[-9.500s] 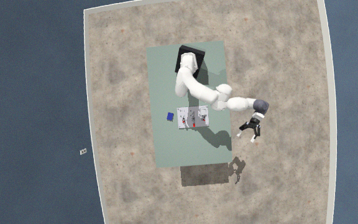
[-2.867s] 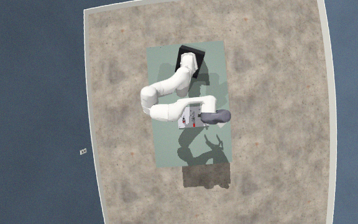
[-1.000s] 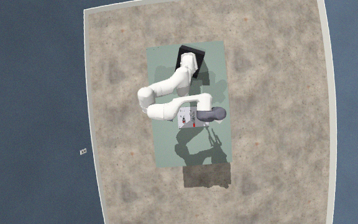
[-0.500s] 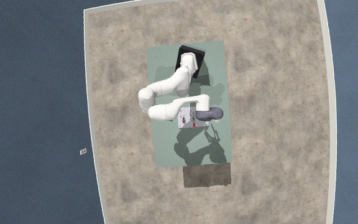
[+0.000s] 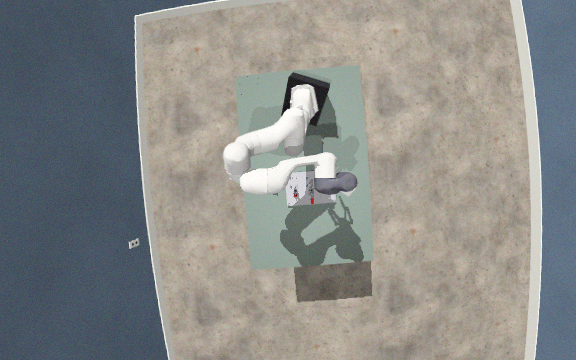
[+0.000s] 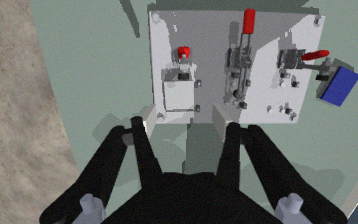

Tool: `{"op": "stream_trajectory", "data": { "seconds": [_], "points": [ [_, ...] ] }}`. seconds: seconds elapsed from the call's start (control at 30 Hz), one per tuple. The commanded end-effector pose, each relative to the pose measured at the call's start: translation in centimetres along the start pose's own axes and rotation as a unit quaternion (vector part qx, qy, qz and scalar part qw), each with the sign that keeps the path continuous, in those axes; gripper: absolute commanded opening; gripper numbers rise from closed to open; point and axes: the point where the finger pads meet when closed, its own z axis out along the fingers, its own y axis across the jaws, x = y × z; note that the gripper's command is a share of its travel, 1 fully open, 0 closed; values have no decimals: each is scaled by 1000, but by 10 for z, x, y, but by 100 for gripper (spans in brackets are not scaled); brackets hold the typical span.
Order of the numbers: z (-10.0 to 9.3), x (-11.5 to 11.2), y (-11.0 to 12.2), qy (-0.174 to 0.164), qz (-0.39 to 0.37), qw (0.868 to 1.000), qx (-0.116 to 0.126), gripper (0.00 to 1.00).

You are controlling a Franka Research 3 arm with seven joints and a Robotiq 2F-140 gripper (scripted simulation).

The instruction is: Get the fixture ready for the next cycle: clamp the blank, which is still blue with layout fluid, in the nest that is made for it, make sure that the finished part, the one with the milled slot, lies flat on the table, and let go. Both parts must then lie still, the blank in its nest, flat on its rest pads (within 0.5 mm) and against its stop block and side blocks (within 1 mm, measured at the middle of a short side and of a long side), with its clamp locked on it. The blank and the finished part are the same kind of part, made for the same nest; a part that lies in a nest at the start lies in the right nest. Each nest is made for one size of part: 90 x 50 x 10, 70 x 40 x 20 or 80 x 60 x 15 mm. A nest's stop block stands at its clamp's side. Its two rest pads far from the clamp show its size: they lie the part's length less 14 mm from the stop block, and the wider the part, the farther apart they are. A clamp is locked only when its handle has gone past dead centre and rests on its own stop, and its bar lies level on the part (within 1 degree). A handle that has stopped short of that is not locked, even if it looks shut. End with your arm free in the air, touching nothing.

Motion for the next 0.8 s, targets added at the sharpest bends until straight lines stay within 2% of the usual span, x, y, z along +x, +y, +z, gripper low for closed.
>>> {"op": "stream_trajectory", "data": {
  "seconds": [0.0, 0.77],
  "points": [
    [0, -1, -3, 2, 3, 1000, 2, 58],
    [1, -5, -8, 2, 3, 1000, 2, 58]
  ]
}}
